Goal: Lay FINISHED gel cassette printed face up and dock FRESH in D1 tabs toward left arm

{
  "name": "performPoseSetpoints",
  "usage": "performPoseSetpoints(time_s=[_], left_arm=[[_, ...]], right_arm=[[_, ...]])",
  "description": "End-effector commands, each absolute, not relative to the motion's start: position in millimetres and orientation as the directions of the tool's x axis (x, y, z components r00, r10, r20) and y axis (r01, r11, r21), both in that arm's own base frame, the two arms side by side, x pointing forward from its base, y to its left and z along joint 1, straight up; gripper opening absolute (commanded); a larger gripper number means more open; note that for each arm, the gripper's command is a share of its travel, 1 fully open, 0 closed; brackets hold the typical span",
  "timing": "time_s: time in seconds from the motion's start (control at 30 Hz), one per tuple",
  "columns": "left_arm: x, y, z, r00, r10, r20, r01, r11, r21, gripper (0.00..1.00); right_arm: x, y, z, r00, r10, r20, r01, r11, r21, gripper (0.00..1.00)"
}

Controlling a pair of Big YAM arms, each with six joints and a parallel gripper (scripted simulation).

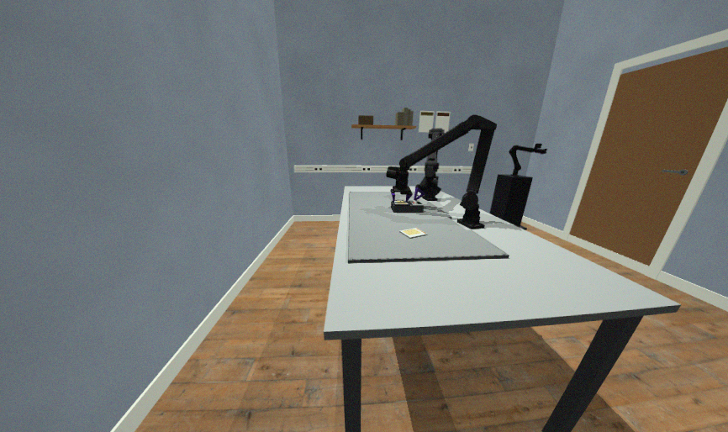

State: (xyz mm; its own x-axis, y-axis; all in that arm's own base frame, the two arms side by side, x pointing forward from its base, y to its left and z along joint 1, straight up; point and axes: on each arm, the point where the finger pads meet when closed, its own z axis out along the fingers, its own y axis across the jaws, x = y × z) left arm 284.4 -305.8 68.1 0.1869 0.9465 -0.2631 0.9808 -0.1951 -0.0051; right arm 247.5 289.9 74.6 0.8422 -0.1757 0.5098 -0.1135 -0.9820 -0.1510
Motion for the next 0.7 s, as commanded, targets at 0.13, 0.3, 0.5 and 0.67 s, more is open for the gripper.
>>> performPoseSetpoints(time_s=[0.13, 0.3, 0.5, 0.67], left_arm=[[284.7, -305.5, 70.6, 0.187, 0.947, -0.262, 0.981, -0.194, 0.001, 0.00], [284.7, -305.5, 70.6, 0.187, 0.947, -0.262, 0.981, -0.194, 0.001, 0.00], [284.7, -305.5, 70.6, 0.187, 0.947, -0.262, 0.981, -0.194, 0.001, 0.00], [284.7, -305.5, 70.6, 0.187, 0.947, -0.262, 0.981, -0.194, 0.001, 0.00]], right_arm=[[250.2, 296.8, 77.5, 0.847, -0.176, 0.503, -0.117, -0.982, -0.146, 0.00], [250.2, 296.8, 77.5, 0.847, -0.176, 0.503, -0.117, -0.982, -0.146, 0.00], [248.9, 298.0, 81.1, 0.843, -0.181, 0.506, -0.116, -0.981, -0.157, 0.00], [248.7, 298.1, 81.4, 0.843, -0.181, 0.506, -0.116, -0.981, -0.157, 0.00]])
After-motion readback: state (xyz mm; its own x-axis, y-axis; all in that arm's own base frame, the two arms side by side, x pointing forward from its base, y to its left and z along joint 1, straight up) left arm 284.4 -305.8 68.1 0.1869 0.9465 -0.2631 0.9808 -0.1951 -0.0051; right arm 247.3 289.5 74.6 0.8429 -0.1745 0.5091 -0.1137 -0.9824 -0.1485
